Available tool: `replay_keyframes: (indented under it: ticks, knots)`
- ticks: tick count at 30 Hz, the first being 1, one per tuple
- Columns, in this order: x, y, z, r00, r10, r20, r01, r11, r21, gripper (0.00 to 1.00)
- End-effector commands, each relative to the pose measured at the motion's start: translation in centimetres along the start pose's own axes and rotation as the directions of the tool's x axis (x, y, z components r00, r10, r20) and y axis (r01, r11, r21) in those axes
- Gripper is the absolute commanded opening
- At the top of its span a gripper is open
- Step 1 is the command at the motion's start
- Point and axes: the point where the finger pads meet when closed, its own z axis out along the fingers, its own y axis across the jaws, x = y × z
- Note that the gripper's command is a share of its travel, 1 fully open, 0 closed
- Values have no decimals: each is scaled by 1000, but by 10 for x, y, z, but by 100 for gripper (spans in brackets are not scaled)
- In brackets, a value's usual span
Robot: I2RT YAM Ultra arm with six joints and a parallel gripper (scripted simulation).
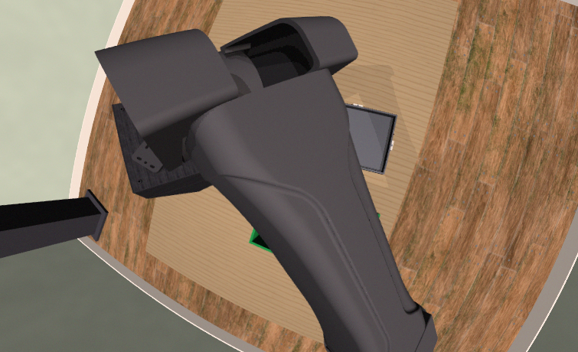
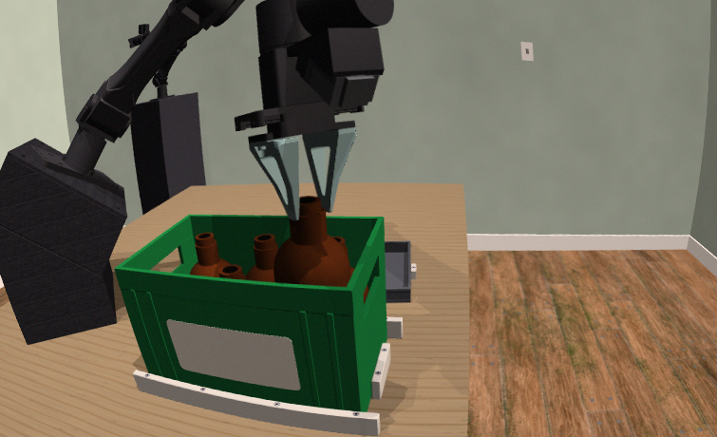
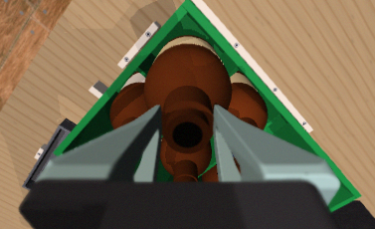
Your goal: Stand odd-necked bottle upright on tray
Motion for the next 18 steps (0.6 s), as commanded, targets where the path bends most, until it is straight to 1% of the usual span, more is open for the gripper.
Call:
replay_keyframes:
  ticks: [1,18]
  knots:
    - [-17,5,-39,997,-16,82,17,1000,-14,0]
    - [-18,5,-43,996,-16,82,17,1000,-13,0]
